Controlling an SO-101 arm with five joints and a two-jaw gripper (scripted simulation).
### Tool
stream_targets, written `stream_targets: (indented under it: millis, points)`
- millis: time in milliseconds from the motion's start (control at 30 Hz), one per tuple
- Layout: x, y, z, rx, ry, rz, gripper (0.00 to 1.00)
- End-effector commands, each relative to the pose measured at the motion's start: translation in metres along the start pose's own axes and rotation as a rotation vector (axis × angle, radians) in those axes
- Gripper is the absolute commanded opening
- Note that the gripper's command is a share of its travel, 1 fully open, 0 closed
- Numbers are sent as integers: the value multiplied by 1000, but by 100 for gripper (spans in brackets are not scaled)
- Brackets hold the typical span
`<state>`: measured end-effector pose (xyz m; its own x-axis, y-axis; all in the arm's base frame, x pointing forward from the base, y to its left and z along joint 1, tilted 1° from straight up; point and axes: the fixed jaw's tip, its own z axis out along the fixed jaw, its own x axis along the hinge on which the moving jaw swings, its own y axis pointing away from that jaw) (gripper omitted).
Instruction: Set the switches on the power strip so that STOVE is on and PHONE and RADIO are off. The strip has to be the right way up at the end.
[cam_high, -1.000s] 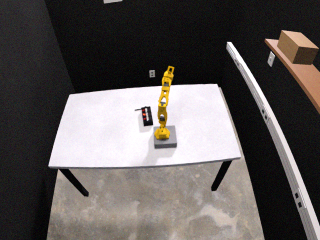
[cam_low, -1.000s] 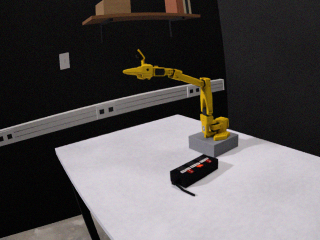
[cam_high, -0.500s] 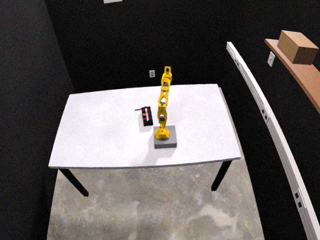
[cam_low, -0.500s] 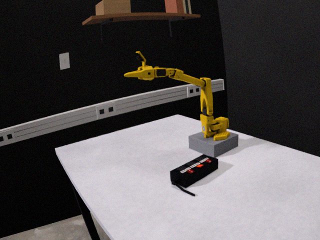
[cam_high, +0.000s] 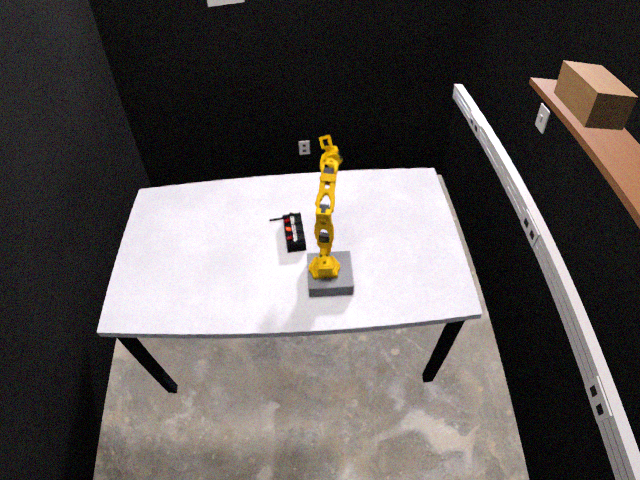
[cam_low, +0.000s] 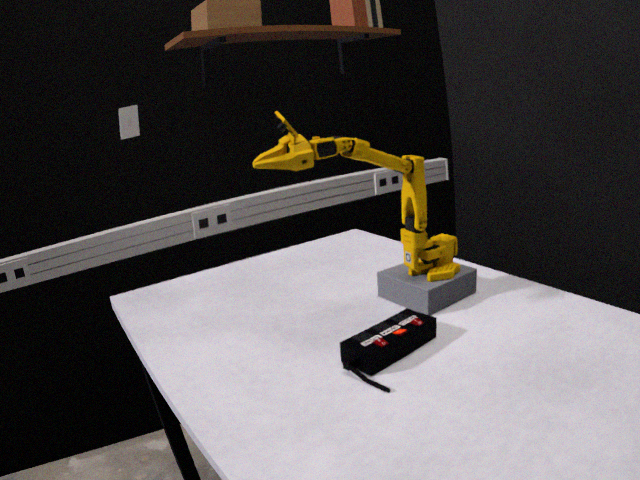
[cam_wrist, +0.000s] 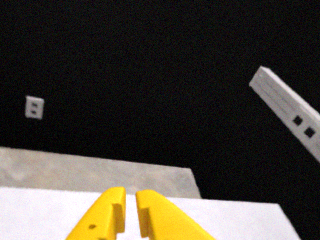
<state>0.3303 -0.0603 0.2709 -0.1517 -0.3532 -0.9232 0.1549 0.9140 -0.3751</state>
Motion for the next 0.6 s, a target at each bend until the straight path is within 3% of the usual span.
stream_targets:
  millis: [0,467,567]
  points:
    - [5,7,-3,-30,27,-79,0]
    - [28,33,-11,-190,117,-612,0]
    - [30,35,-12,-205,121,-654,0]
